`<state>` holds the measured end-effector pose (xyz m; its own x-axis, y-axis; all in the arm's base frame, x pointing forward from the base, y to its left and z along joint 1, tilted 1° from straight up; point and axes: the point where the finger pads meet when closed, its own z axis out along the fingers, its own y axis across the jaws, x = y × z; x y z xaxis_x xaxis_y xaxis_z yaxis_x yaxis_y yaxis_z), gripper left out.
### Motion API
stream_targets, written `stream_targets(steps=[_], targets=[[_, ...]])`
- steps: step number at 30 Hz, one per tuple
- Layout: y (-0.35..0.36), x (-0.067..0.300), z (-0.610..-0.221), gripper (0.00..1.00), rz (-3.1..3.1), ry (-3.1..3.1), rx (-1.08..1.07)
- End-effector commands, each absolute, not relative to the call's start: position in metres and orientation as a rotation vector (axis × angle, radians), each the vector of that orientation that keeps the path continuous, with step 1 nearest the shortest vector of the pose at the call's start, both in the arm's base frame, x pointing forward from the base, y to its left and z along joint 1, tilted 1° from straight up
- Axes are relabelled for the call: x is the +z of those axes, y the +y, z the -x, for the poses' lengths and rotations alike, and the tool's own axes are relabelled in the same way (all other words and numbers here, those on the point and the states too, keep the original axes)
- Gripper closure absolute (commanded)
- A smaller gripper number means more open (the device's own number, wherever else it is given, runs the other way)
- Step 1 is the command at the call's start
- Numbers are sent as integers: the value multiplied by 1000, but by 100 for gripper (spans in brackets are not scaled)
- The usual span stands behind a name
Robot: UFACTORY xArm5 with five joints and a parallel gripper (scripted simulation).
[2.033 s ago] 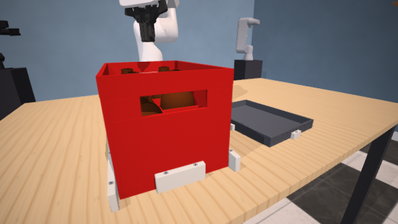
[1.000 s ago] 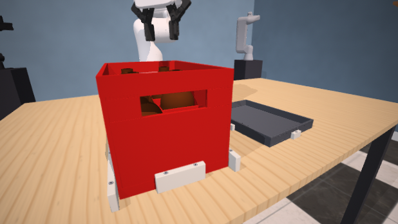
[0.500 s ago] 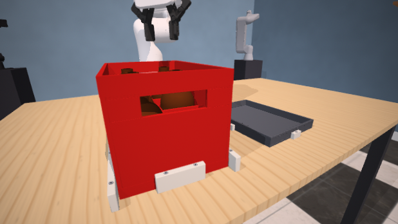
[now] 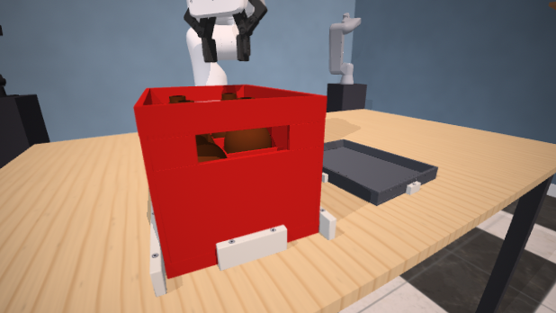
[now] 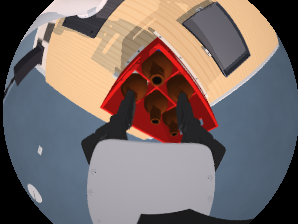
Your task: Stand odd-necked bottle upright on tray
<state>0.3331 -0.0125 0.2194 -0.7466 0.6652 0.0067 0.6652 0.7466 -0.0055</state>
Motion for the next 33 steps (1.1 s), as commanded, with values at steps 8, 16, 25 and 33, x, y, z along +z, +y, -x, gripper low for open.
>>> stream_targets(steps=[8, 16, 25, 33], targets=[[-13, 211, -334, 35, 1117, -2932, 2], [-13, 202, -334, 35, 1117, -2932, 2], [-13, 193, -335, 35, 1117, -2932, 2], [-13, 188, -335, 35, 1117, -2932, 2]])
